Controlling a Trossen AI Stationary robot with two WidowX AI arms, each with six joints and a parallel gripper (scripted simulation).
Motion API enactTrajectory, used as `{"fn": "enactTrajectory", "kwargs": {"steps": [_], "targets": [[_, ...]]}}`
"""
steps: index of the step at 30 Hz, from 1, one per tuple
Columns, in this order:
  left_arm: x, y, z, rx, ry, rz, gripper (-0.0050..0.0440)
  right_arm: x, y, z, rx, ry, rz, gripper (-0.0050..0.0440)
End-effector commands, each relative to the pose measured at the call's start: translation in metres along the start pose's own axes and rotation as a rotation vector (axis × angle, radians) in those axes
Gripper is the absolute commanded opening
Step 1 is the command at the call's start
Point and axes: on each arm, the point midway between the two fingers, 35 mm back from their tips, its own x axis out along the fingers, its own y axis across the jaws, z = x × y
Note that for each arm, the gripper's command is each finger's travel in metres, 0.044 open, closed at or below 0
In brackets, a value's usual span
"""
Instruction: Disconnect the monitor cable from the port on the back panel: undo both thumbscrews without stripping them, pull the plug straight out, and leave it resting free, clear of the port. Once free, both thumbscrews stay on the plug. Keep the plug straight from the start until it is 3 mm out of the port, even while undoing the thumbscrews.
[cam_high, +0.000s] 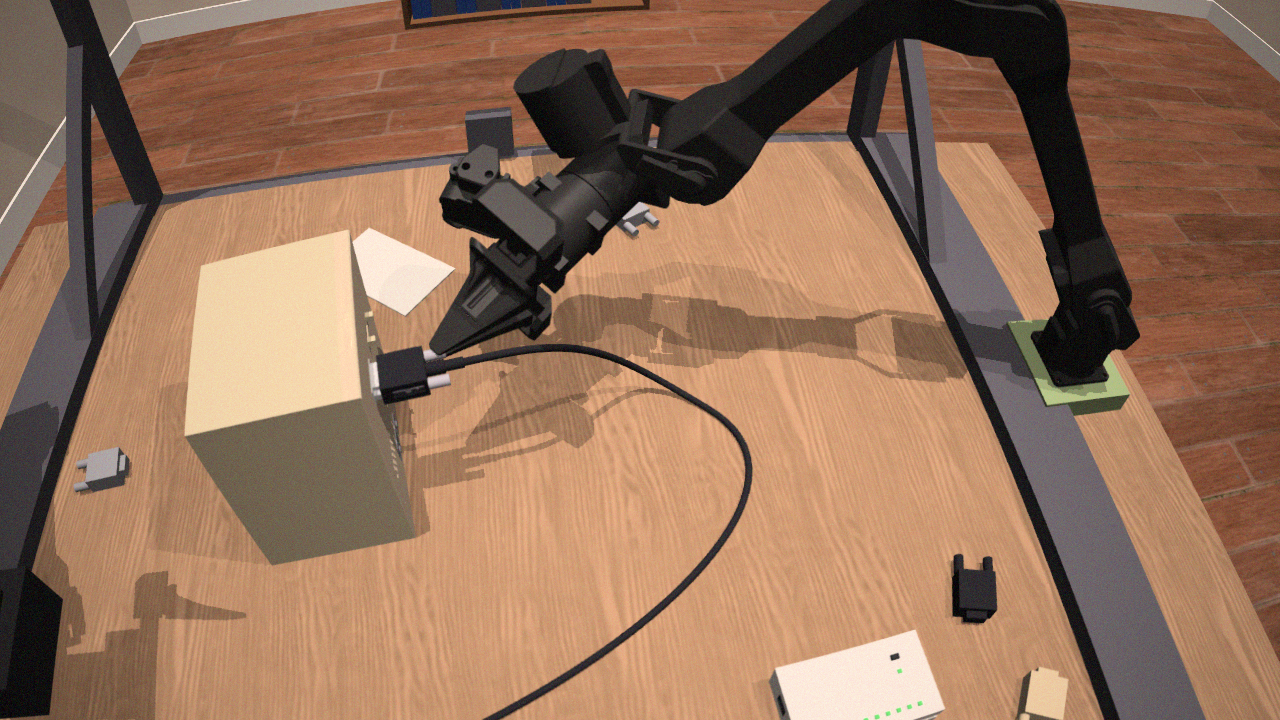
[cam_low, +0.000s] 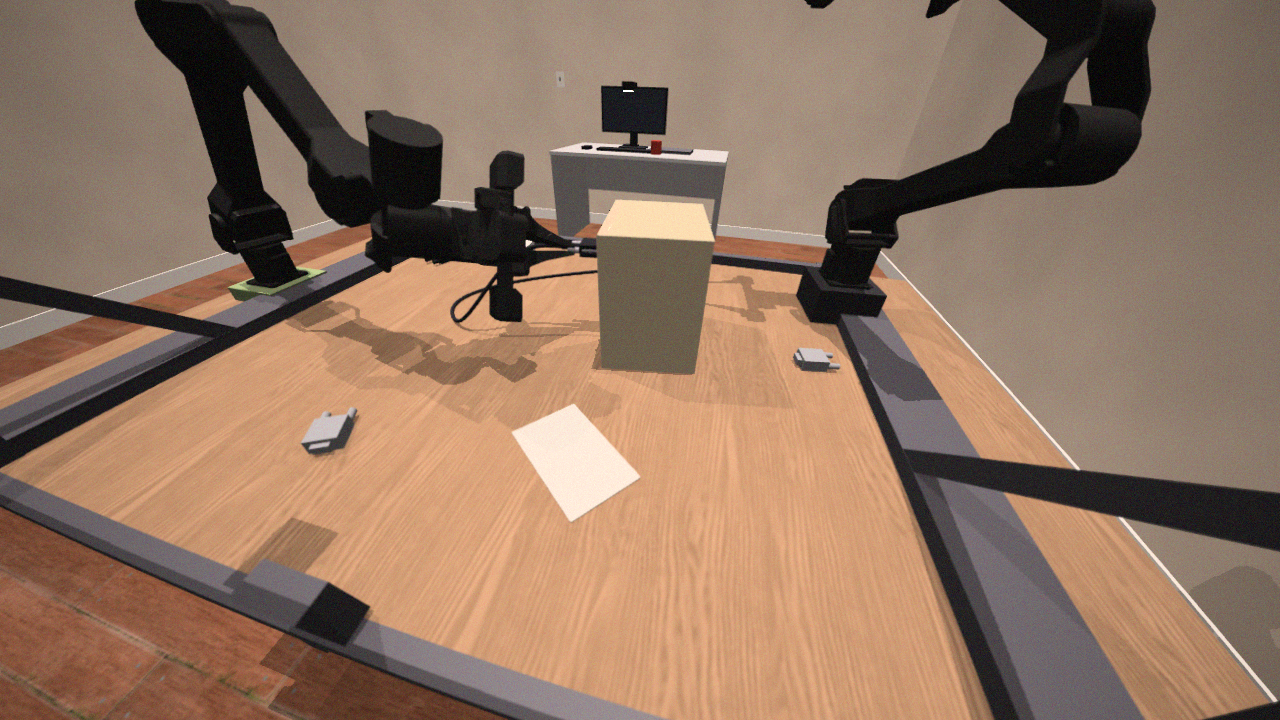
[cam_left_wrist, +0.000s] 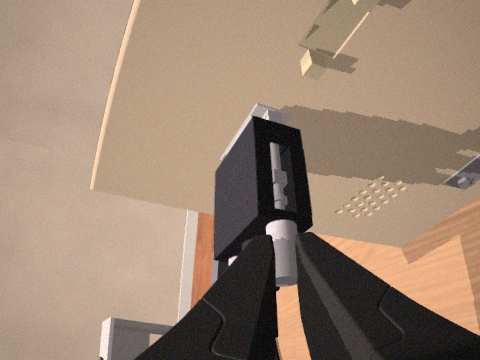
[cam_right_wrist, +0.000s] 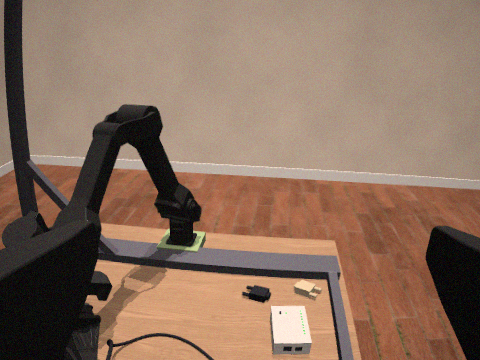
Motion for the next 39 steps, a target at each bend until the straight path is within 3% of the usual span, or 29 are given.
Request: {"fn": "enactTrajectory", "kwargs": {"steps": [1,30,39], "targets": [[-0.0026,0.0114,0.0052,-0.040,-0.009,-0.003,0.0000,-0.0003,0.0012,0.0027,-0.005,-0.001,0.002,0.0440],[-0.0021,0.0172,0.0048,-0.263,-0.013,-0.161,0.0000,-0.0003,0.0012,0.0027,-0.005,-0.001,0.002,0.0440],[-0.0021,0.0172,0.0048,-0.263,-0.013,-0.161,0.0216,-0.0003,0.0012,0.0027,-0.005,-0.001,0.002,0.0440]]}}
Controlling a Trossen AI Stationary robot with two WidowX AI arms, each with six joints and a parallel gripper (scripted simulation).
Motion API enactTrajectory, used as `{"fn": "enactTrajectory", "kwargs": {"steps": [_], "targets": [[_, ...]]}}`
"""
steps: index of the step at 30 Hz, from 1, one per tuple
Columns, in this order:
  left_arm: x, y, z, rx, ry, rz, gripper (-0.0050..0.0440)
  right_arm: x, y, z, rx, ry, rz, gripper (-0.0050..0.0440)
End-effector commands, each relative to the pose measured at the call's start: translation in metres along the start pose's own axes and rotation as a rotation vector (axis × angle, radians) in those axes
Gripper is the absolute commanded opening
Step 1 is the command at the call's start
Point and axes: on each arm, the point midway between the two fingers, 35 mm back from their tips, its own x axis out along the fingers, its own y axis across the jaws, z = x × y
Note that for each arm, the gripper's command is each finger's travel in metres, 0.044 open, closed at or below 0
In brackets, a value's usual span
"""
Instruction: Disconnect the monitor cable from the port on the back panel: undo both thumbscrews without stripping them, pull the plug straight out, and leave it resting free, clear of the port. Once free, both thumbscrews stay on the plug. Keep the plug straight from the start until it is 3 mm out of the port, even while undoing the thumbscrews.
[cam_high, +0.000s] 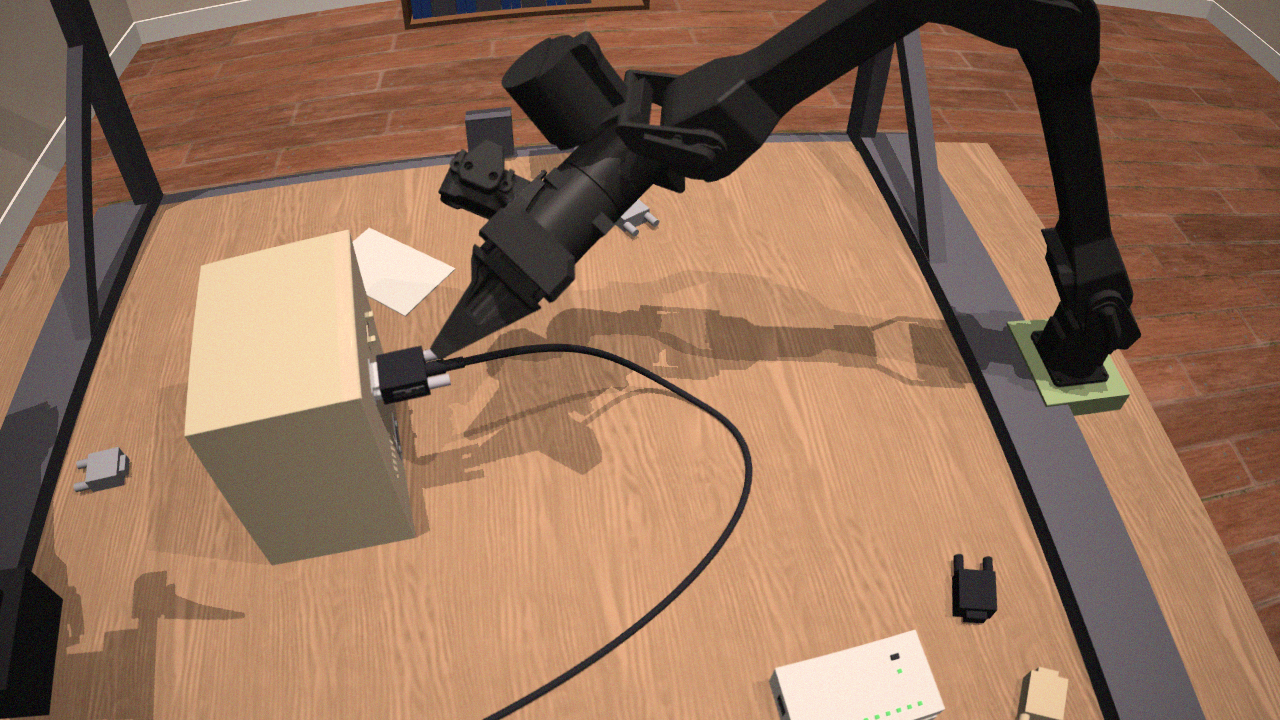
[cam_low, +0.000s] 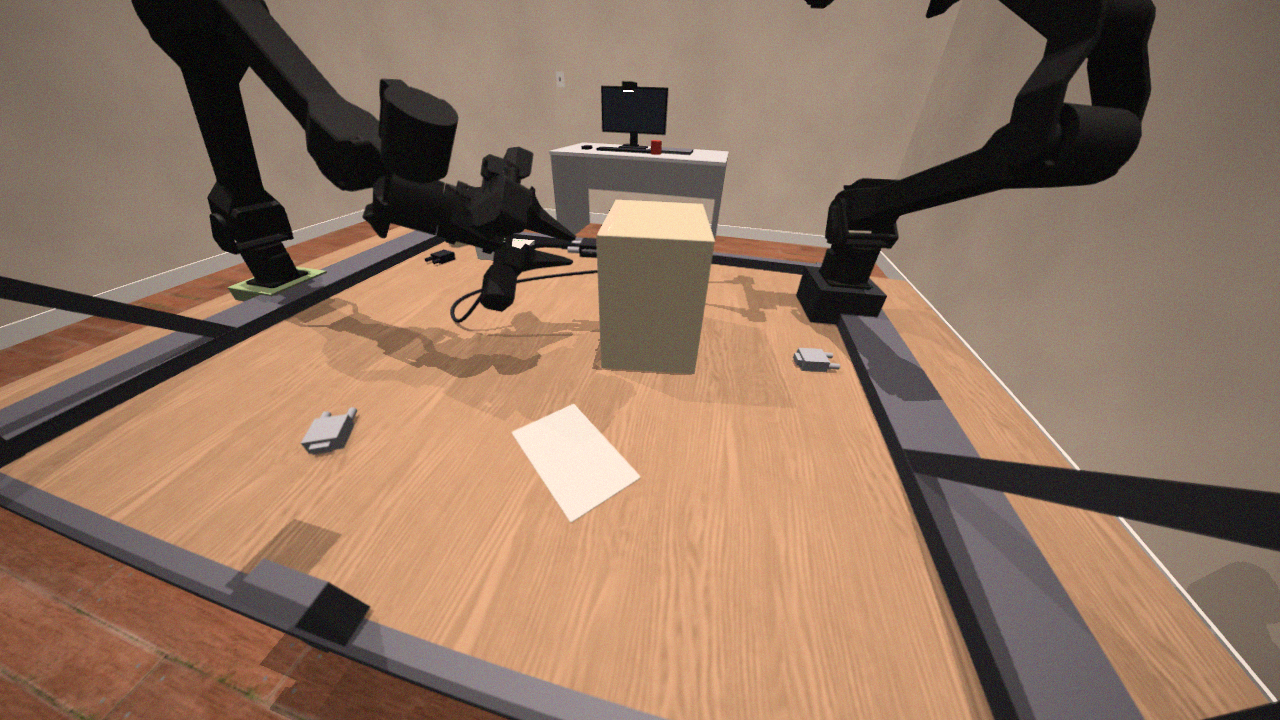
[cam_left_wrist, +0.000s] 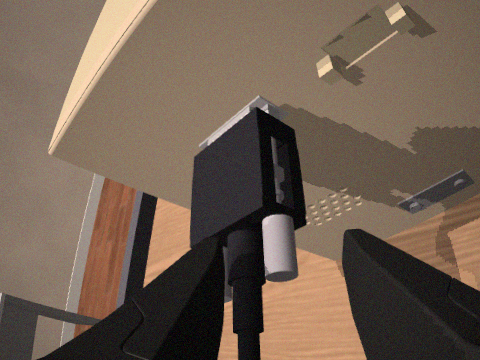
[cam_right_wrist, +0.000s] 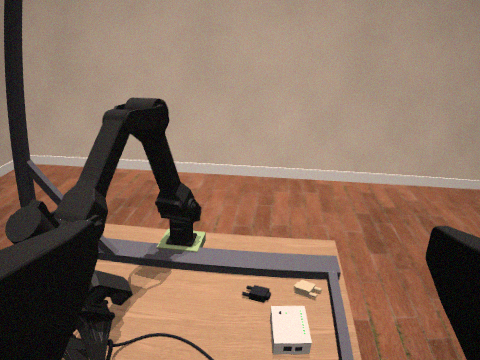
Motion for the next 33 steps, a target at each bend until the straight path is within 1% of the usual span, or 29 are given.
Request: {"fn": "enactTrajectory", "kwargs": {"steps": [1,4,6,11,12,24,27,29,33], "targets": [[-0.004,0.010,0.009,-0.025,-0.020,0.009,0.0240,0.000,0.001,0.003,-0.005,-0.001,0.002,0.0440],[-0.004,0.010,0.009,-0.025,-0.020,0.009,0.0312,0.000,0.001,0.003,-0.005,-0.001,0.002,0.0440],[-0.004,0.010,0.009,-0.025,-0.020,0.009,0.0312,0.000,0.001,0.003,-0.005,-0.001,0.002,0.0440],[-0.004,0.010,0.009,-0.025,-0.020,0.009,0.0432,0.000,0.001,0.003,-0.005,-0.001,0.002,0.0440],[-0.004,0.010,0.009,-0.025,-0.020,0.009,0.0440,0.000,0.001,0.003,-0.005,-0.001,0.002,0.0440],[-0.004,0.009,0.010,-0.005,-0.026,0.022,0.0440,0.000,0.001,0.003,-0.005,-0.001,0.002,0.0440],[-0.001,0.007,0.012,0.086,-0.046,0.083,0.0440,0.000,0.001,0.003,-0.005,-0.001,0.002,0.0440],[0.001,0.005,0.013,0.173,-0.056,0.144,0.0440,0.000,0.001,0.003,-0.005,-0.001,0.002,0.0440],[0.002,-0.001,0.009,0.338,-0.038,0.242,0.0440,0.000,0.001,0.003,-0.005,-0.001,0.002,0.0440]]}}
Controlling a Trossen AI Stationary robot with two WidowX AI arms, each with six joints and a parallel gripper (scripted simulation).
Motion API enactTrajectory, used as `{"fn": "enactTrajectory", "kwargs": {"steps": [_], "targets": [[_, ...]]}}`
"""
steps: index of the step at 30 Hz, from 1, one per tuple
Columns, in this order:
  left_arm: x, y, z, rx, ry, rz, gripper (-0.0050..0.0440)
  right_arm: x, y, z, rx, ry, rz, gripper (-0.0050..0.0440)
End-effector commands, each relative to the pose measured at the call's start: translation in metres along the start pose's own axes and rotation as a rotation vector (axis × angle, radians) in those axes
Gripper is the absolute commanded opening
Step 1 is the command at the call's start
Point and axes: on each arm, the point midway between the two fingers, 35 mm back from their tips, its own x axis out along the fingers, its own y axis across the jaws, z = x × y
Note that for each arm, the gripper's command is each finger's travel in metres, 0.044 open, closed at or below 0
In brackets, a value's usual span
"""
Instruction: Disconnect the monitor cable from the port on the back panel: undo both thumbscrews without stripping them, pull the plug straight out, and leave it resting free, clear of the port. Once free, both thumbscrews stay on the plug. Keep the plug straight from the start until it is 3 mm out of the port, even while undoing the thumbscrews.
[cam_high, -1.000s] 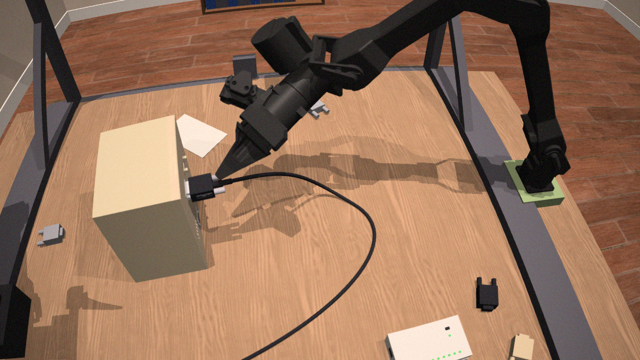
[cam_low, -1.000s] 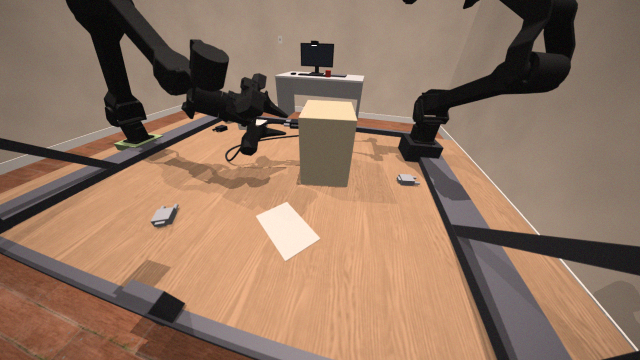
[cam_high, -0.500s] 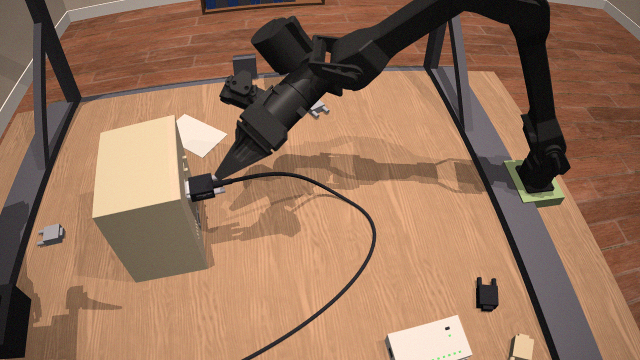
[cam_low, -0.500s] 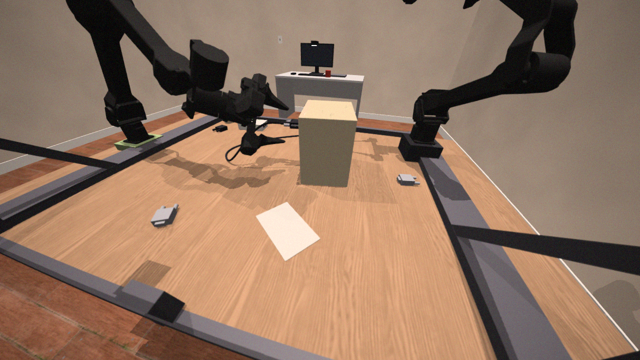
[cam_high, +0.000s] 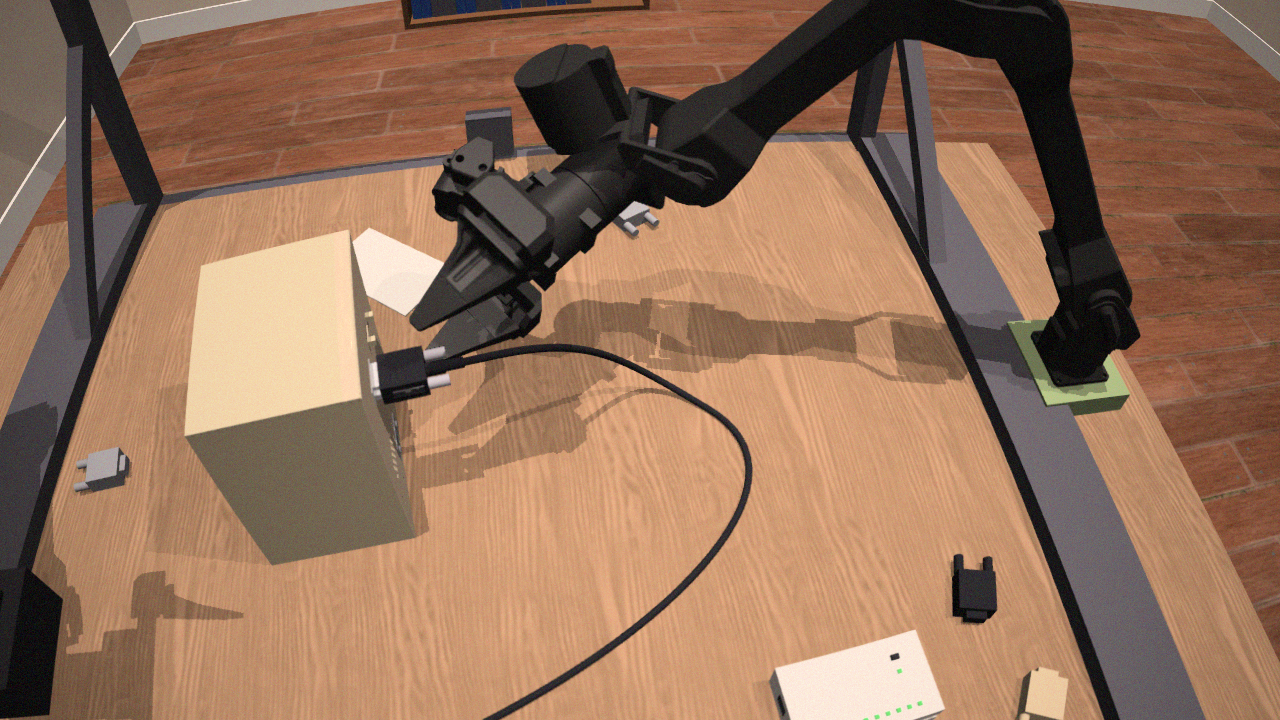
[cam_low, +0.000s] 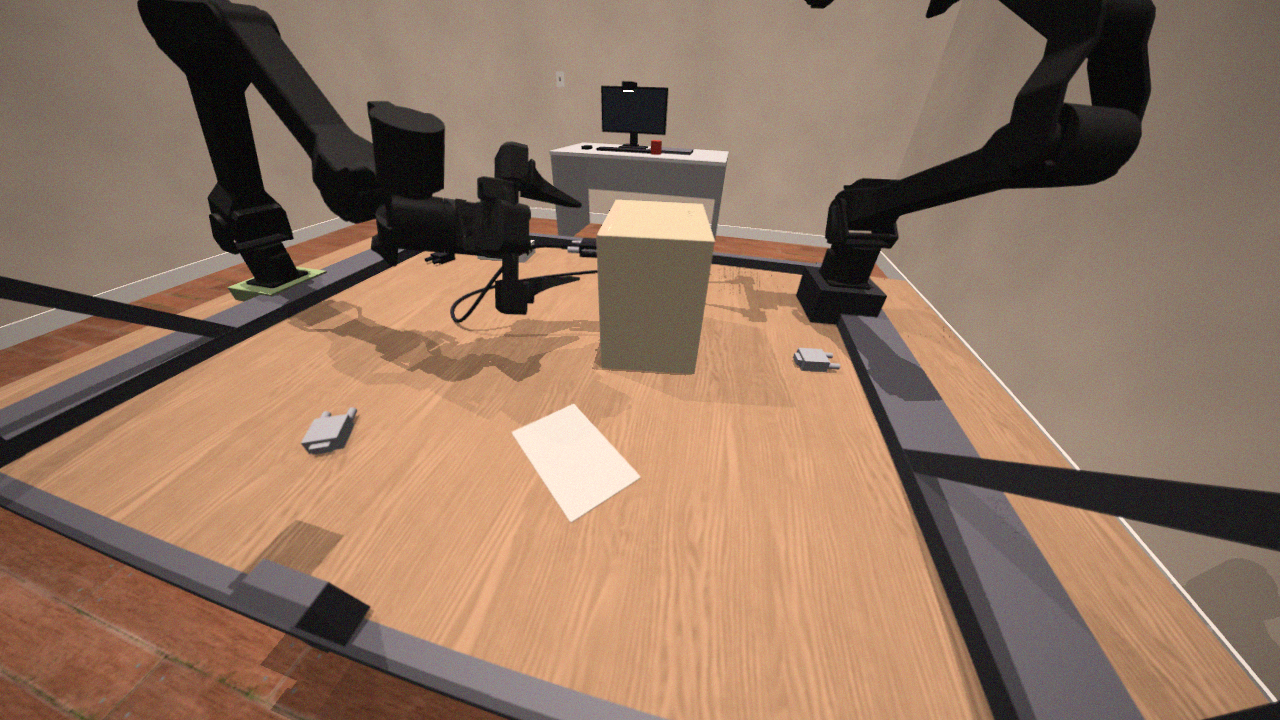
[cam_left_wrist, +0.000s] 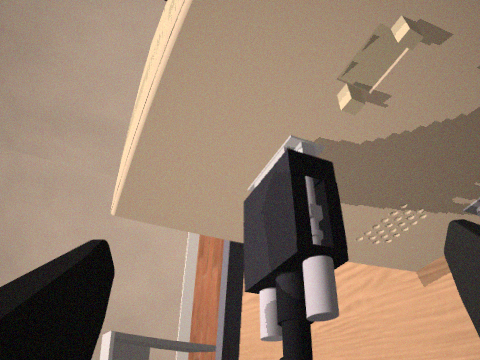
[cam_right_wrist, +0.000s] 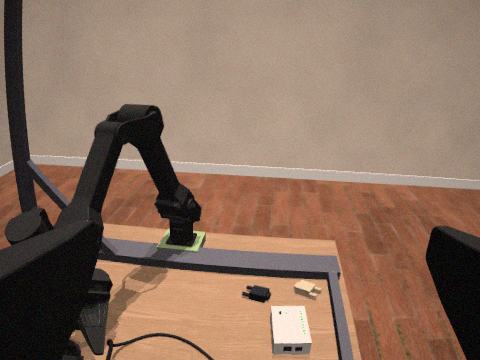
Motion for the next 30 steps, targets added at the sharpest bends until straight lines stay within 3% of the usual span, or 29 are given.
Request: {"fn": "enactTrajectory", "kwargs": {"steps": [1,5,11,22,24,30], "targets": [[-0.0031,-0.0029,0.0005,0.131,0.005,0.086,0.0440,-0.0003,0.0012,0.0027,-0.005,-0.001,0.002,0.0440],[-0.0059,-0.0037,-0.0013,0.216,0.023,0.159,0.0440,-0.0003,0.0012,0.0027,-0.005,-0.001,0.002,0.0440],[-0.0066,-0.0043,-0.0023,0.235,0.029,0.171,0.0440,-0.0003,0.0012,0.0027,-0.005,-0.001,0.002,0.0440],[-0.0066,-0.0043,-0.0023,0.235,0.029,0.171,0.0176,-0.0003,0.0012,0.0027,-0.005,-0.001,0.002,0.0440],[-0.0066,-0.0043,-0.0023,0.235,0.029,0.171,0.0176,-0.0003,0.0012,0.0027,-0.005,-0.001,0.002,0.0440],[-0.0066,-0.0043,-0.0023,0.235,0.029,0.171,0.0032,-0.0003,0.0012,0.0027,-0.005,-0.001,0.002,0.0440]]}}
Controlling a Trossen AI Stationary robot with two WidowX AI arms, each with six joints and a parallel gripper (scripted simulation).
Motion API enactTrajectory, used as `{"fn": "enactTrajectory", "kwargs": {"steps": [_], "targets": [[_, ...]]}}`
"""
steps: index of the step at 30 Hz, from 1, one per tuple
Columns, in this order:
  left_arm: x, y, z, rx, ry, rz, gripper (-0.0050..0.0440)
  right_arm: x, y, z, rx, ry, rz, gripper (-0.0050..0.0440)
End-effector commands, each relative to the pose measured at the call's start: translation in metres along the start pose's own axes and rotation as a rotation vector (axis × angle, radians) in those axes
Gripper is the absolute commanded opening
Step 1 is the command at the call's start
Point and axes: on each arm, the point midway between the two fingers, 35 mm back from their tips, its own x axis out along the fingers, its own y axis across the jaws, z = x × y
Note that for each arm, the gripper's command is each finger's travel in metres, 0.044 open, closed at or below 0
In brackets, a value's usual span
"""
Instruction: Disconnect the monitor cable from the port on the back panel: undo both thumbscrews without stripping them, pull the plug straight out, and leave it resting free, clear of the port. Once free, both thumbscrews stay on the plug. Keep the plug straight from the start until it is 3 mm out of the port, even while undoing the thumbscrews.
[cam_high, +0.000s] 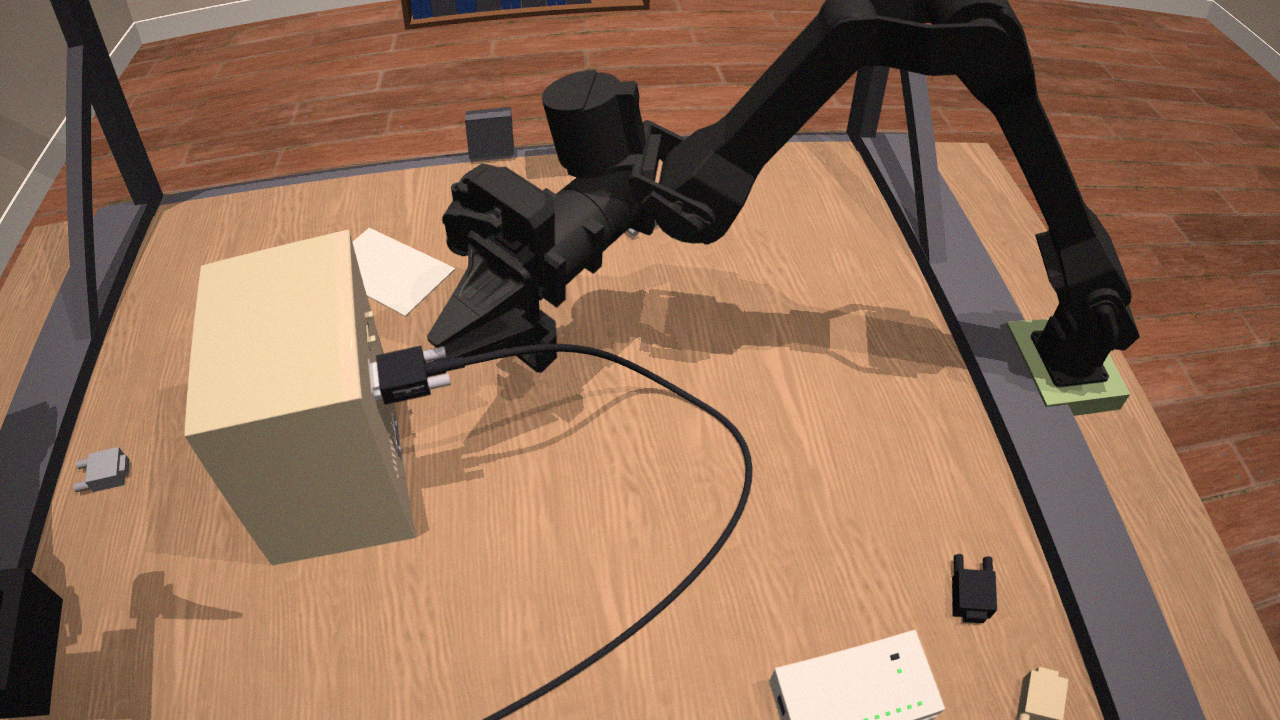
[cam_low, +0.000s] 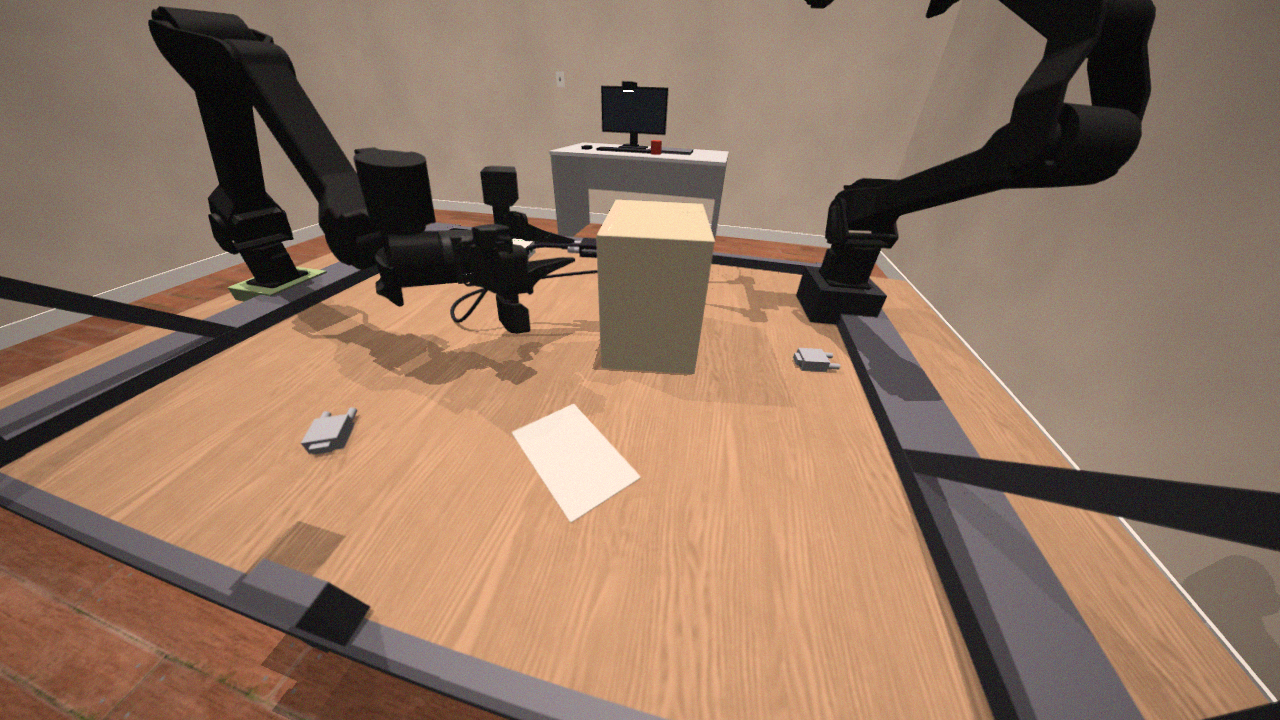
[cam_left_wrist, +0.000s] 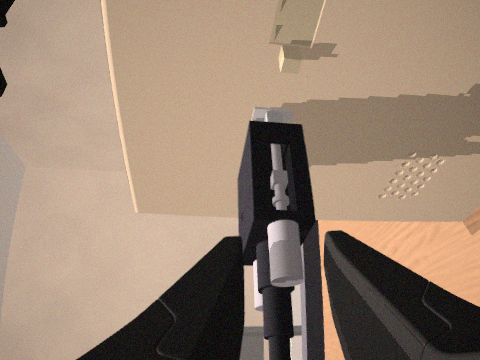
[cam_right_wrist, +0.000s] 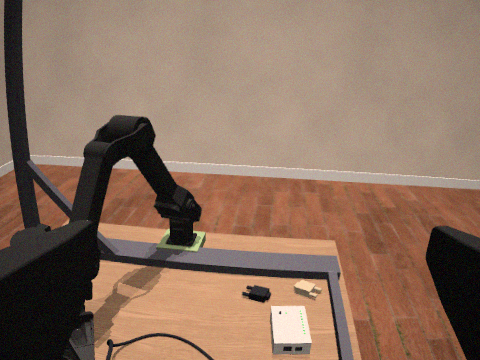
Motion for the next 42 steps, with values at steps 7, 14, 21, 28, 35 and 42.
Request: {"fn": "enactTrajectory", "kwargs": {"steps": [7,14,21,28,35,42], "targets": [[-0.0007,0.0112,0.0026,-0.020,-0.002,0.015,0.0000,-0.0003,0.0012,0.0027,-0.005,-0.001,0.002,0.0440],[-0.0008,0.0123,0.0024,-0.060,-0.002,-0.012,0.0000,-0.0003,0.0012,0.0027,-0.005,-0.001,0.002,0.0440],[-0.0008,0.0135,0.0023,-0.106,-0.002,-0.045,0.0000,-0.0003,0.0012,0.0027,-0.005,-0.001,0.002,0.0440],[-0.0005,0.0150,0.0024,-0.160,-0.005,-0.082,0.0000,-0.0003,0.0012,0.0027,-0.005,-0.001,0.002,0.0440],[-0.0003,0.0166,0.0022,-0.220,-0.005,-0.125,0.0000,-0.0003,0.0012,0.0027,-0.005,-0.001,0.002,0.0440],[-0.0003,0.0180,0.0016,-0.277,-0.004,-0.165,0.0000,-0.0003,0.0012,0.0027,-0.005,-0.001,0.002,0.0440]]}}
